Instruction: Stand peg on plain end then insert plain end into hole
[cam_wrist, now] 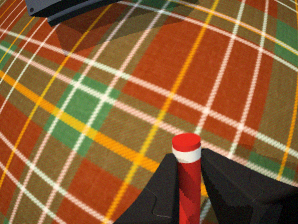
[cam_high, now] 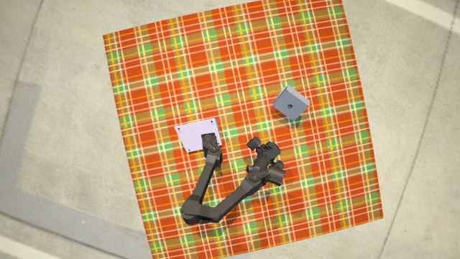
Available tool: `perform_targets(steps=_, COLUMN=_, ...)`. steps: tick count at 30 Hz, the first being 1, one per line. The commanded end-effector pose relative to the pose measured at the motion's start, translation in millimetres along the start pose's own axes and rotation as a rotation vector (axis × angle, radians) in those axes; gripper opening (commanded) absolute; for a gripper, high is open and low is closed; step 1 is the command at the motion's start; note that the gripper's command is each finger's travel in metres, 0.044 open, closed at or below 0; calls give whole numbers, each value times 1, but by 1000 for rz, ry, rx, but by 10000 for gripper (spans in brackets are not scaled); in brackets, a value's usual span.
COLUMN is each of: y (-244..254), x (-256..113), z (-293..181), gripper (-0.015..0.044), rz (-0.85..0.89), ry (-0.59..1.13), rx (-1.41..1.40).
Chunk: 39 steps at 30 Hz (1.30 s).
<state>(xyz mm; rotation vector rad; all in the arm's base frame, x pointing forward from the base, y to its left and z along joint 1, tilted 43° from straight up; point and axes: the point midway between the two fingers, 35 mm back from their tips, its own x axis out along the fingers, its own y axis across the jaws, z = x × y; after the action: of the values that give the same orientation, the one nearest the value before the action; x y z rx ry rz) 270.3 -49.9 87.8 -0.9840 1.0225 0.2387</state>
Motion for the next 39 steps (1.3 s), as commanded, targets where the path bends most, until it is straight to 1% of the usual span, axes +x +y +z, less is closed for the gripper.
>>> perform_targets(steps=1, y=3, x=-2, z=-2, gripper=49, rz=4, ry=-39, rx=-6)
perform_targets(steps=39, y=3, x=-22, z=-19, gripper=49, rz=5, ry=-367, rx=-9)
